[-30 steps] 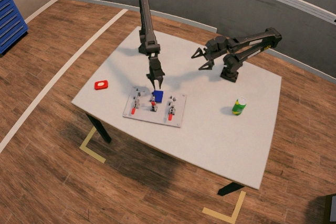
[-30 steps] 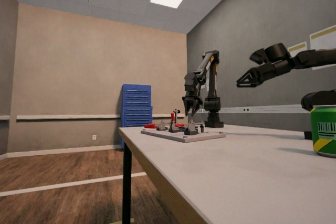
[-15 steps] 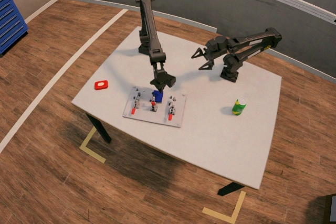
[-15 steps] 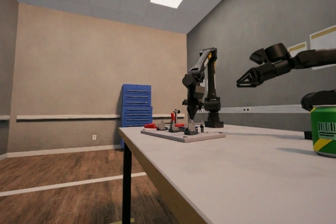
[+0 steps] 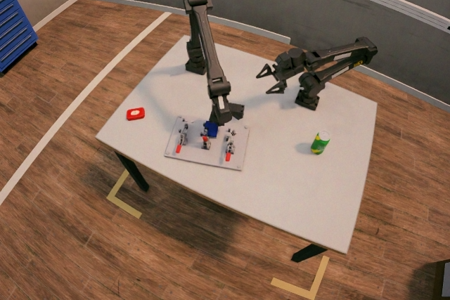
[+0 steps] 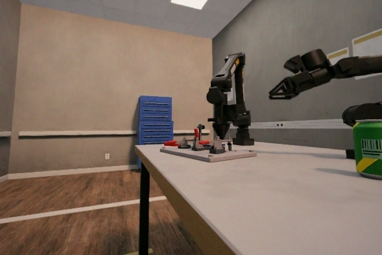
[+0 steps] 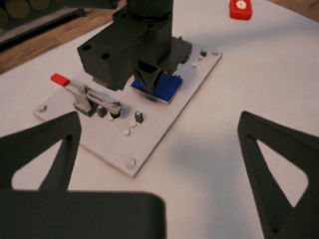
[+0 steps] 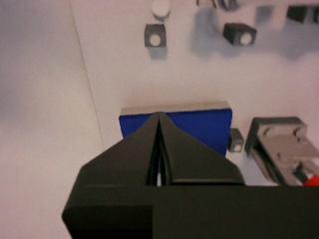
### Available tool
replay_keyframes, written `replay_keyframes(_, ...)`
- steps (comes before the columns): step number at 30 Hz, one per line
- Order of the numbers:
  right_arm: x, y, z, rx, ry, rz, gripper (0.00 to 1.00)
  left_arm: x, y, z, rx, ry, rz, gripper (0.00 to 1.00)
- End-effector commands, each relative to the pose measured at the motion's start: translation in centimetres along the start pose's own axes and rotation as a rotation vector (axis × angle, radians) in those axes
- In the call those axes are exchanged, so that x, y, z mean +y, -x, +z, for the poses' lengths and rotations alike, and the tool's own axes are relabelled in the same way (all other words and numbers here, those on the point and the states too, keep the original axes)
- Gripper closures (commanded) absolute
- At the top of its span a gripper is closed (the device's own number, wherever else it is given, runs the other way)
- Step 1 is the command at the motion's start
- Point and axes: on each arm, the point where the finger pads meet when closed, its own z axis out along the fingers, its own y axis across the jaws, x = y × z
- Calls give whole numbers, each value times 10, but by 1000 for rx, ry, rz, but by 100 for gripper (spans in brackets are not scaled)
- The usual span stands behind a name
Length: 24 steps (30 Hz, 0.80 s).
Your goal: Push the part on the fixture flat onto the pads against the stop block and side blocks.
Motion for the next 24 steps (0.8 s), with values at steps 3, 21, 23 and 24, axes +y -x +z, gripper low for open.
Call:
replay_keyframes(3, -17, 16, -13, -4, 1, -68, 100, 0, 32, -6, -48, 1, -7, 0)
replay_keyframes(21, -26, 19, 9, -1, 5, -63, 100, 0, 32, -6, -48, 1, -7, 0)
replay_keyframes(23, -26, 18, 16, -1, 5, -63, 100, 0, 32, -6, -48, 1, -7, 0)
replay_keyframes(24, -26, 18, 16, -1, 5, -63, 100, 0, 32, -6, -48, 1, -7, 0)
